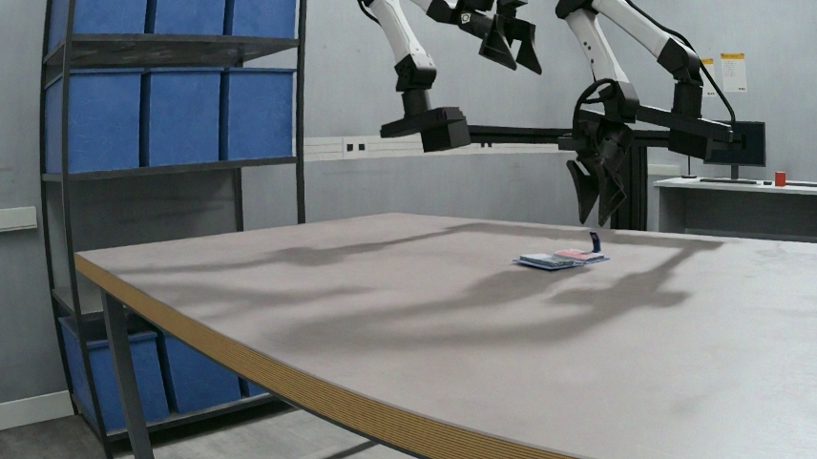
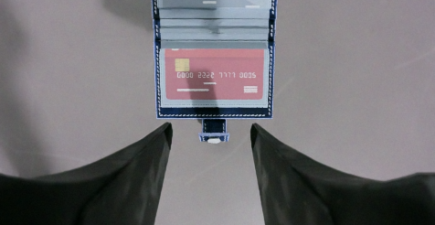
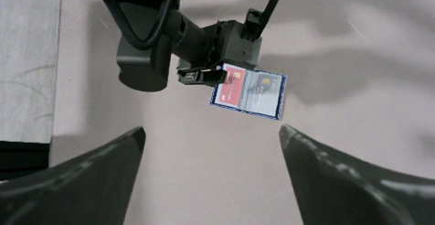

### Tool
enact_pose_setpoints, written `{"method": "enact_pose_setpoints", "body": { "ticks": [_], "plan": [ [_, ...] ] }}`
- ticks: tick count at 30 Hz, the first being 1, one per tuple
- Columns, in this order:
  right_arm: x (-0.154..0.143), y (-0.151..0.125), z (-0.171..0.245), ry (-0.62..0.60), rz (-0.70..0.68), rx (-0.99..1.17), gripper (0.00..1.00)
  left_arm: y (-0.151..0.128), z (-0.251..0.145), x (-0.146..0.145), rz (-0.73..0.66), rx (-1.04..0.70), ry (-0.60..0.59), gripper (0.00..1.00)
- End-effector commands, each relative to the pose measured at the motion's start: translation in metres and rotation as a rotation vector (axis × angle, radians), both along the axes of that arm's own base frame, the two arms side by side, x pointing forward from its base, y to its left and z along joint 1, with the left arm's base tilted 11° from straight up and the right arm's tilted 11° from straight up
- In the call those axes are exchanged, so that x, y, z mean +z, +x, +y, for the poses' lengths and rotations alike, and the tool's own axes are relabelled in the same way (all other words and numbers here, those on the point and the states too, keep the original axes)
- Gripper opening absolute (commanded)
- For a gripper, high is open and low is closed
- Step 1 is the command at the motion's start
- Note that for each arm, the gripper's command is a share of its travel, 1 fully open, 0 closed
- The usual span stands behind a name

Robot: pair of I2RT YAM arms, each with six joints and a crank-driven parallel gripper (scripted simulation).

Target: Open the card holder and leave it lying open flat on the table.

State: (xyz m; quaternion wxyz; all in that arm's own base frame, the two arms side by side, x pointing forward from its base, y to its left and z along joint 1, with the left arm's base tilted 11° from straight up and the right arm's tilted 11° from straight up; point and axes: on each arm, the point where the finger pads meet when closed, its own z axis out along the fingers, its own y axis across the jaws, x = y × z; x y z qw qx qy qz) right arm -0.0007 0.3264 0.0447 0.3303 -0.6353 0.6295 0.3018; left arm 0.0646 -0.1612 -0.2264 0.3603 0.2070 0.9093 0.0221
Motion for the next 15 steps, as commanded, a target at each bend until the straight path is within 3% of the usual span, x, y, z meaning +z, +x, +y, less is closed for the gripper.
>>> {"method": "enact_pose_setpoints", "body": {
  "ticks": [1, 15],
  "plan": [
    [0.006, -0.001, 0.003, 0.019, -0.001, 0.002, 1.0, 0.005, -0.004, 0.004, -0.018, -0.006, -0.012, 0.6],
    [0.006, -0.001, 0.003, 0.019, -0.001, 0.002, 1.0, 0.073, -0.047, 0.021, -0.141, 0.104, -0.066, 0.6]
  ]
}}
